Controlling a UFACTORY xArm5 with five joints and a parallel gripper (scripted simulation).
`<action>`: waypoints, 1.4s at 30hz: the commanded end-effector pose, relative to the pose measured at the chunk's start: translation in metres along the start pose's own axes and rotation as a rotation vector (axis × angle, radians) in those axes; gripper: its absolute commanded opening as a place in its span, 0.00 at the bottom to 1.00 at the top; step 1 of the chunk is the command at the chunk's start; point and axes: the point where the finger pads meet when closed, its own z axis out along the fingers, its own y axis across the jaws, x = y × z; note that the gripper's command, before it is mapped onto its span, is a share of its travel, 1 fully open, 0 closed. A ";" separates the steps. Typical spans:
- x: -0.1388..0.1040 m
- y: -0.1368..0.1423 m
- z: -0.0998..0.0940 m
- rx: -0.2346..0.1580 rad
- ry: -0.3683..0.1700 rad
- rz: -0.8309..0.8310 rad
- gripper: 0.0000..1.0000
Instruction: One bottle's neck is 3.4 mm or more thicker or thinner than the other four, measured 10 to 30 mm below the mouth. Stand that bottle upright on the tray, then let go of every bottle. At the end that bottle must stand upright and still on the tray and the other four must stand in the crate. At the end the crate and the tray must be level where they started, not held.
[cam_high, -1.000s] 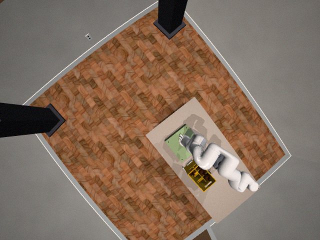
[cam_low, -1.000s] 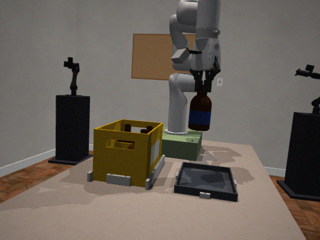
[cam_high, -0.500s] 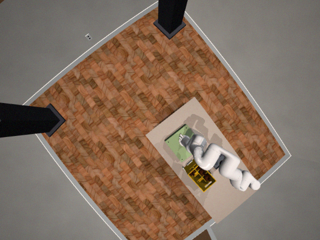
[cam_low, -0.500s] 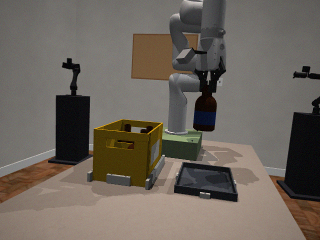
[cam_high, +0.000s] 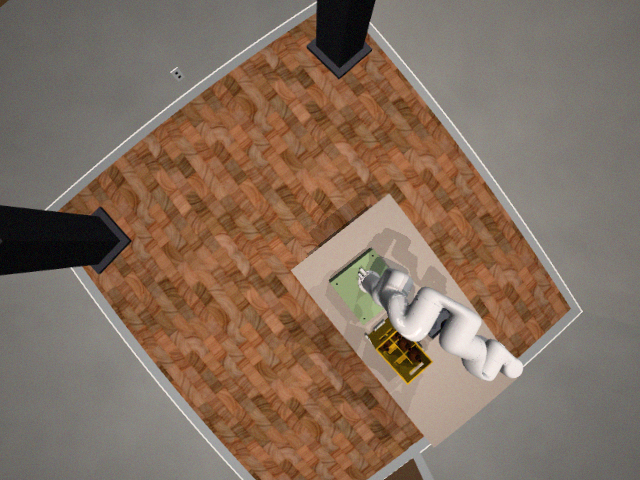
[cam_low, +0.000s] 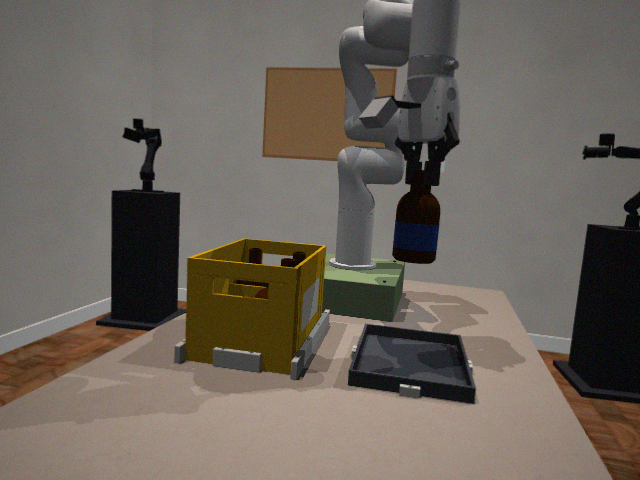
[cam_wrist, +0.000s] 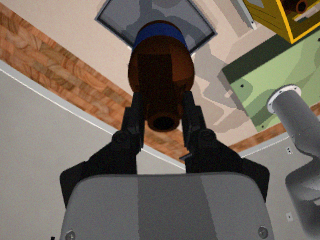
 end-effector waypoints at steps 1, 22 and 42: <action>-0.001 -0.003 -0.002 0.004 0.002 0.000 0.00; -0.005 -0.007 -0.002 0.004 0.001 0.000 0.00; -0.005 -0.007 -0.002 0.004 0.001 0.000 0.00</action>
